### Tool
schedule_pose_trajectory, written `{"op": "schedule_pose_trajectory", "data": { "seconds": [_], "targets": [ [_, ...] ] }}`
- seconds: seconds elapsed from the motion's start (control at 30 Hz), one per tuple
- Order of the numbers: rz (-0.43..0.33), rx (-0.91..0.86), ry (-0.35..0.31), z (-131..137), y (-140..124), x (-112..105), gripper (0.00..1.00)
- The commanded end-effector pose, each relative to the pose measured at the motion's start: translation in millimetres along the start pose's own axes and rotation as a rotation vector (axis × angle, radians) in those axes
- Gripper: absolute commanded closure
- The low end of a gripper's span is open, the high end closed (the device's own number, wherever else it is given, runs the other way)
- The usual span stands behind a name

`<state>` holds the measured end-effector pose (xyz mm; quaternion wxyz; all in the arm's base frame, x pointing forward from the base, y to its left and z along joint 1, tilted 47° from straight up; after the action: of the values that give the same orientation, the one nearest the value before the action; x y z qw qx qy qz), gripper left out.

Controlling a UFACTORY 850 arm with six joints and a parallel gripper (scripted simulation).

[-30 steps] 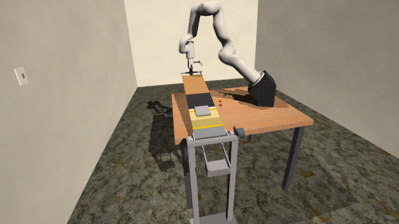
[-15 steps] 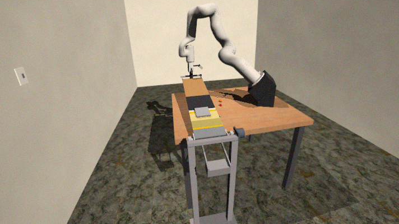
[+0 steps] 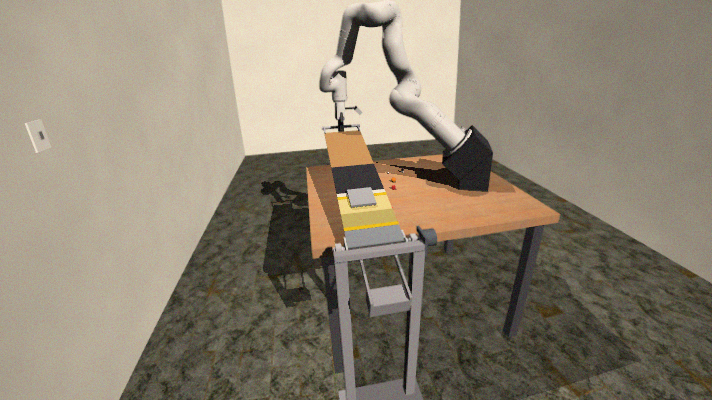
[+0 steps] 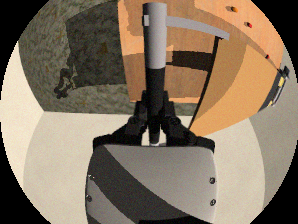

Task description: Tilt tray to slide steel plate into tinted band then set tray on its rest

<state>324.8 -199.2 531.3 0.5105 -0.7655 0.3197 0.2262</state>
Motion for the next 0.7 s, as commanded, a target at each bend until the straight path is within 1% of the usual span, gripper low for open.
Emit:
{"op": "schedule_pose_trajectory", "data": {
  "seconds": [0.0, 0.03, 0.07, 0.23, 0.27, 0.67],
  "targets": [
    [0.013, 0.003, 0.001, -7.3, 0.3, 30.5, 1.0],
    [0.013, 0.003, 0.001, -10.1, 0.7, 44.2, 1.0],
    [0.013, 0.003, 0.001, -11.1, 0.9, 49.2, 1.0],
    [0.013, 0.003, 0.001, -11.1, 0.9, 49.2, 1.0],
    [0.013, 0.003, 0.001, -12.0, 1.0, 54.0, 1.0],
    [0.013, 0.003, 0.001, -10.9, 0.8, 47.8, 1.0]
  ]
}}
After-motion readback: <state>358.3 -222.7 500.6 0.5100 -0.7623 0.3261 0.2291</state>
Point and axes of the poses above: the point where the finger pads meet when closed, its own x axis out along the fingers, its own z axis across the jaws, y = z × x, the point moved 4 cm from there along -x, back along the fingers, and after that the axes turned 5 degrees about -x, right-handed, at the moved point
